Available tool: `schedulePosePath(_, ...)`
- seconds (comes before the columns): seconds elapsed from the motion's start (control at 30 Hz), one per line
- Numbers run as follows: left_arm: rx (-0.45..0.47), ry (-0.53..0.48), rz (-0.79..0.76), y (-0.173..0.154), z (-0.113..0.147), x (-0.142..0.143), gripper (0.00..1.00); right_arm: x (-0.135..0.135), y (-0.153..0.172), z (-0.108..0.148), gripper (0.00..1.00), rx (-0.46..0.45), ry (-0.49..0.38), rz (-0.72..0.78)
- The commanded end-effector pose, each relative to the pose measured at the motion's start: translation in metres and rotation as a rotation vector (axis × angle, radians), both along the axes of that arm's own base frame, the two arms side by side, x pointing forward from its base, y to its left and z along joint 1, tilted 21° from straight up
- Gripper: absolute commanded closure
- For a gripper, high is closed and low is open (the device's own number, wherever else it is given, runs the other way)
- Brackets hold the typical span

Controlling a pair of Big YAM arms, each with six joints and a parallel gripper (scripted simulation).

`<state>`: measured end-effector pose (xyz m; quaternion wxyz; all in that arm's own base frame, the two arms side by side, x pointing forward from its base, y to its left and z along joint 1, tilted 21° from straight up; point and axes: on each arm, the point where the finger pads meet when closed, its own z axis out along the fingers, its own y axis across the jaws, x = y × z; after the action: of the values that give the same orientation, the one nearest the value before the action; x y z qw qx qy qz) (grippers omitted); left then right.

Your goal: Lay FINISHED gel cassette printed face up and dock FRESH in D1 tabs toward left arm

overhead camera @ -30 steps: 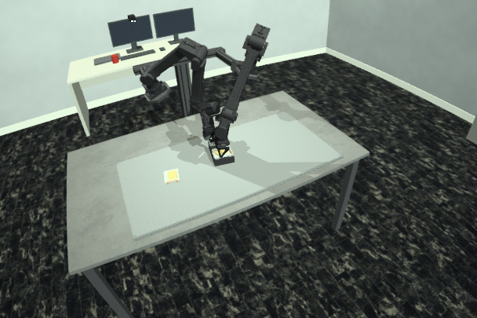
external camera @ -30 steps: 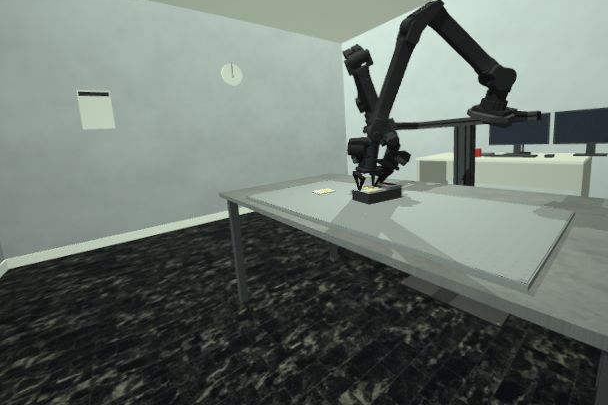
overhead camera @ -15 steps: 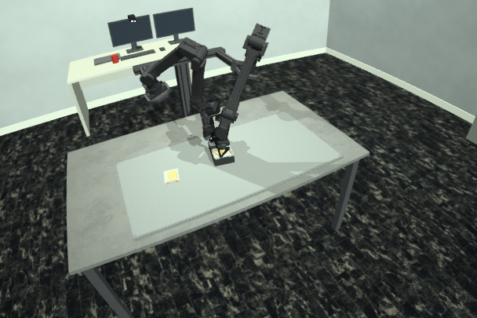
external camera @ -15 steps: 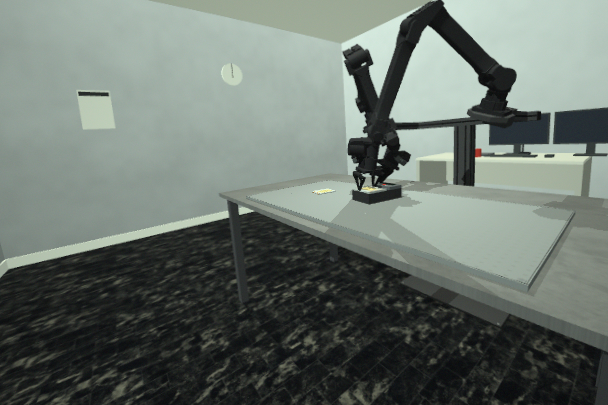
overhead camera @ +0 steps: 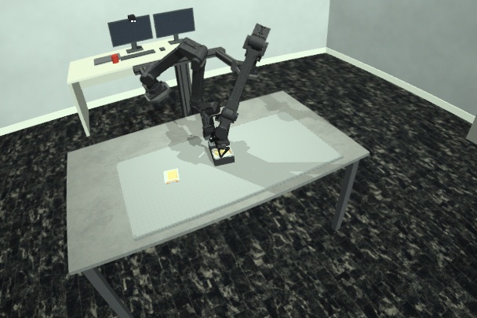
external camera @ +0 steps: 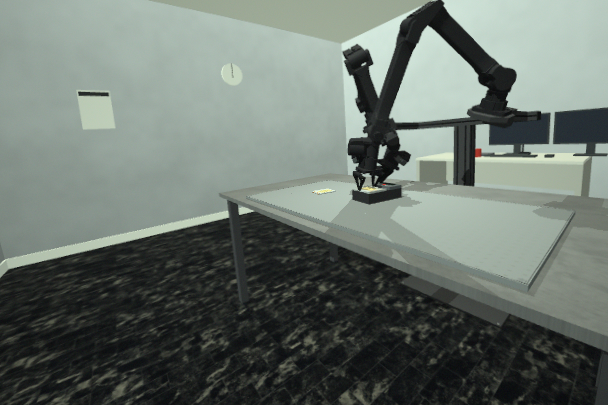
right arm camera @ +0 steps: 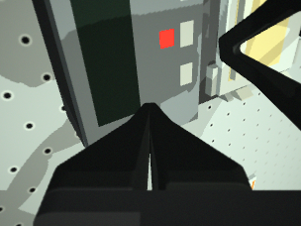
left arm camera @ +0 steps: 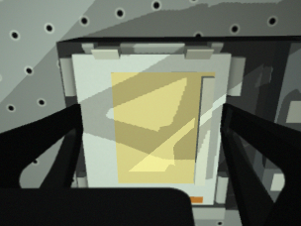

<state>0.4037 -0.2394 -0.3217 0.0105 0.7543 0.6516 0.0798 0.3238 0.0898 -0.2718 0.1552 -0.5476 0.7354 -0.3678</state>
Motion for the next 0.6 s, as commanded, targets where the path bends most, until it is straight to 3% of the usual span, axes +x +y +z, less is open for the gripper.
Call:
schedulePosePath(0.0,0.003,-0.008,-0.001,-0.003,0.003,0.003,1.00,-0.033,-0.028,-0.042,1.00,-0.047,0.119,-0.014)
schedulePosePath(0.13,0.003,-0.008,-0.001,-0.003,0.003,0.003,1.00,-0.033,-0.028,-0.042,1.00,-0.047,0.119,-0.014)
schedulePosePath(0.27,0.003,-0.008,-0.001,-0.003,0.003,0.003,1.00,-0.030,-0.026,-0.038,1.00,0.002,0.001,0.001)
schedulePosePath(0.57,0.003,-0.008,-0.001,-0.003,0.003,0.003,1.00,-0.023,-0.020,-0.030,1.00,0.002,0.001,0.001)
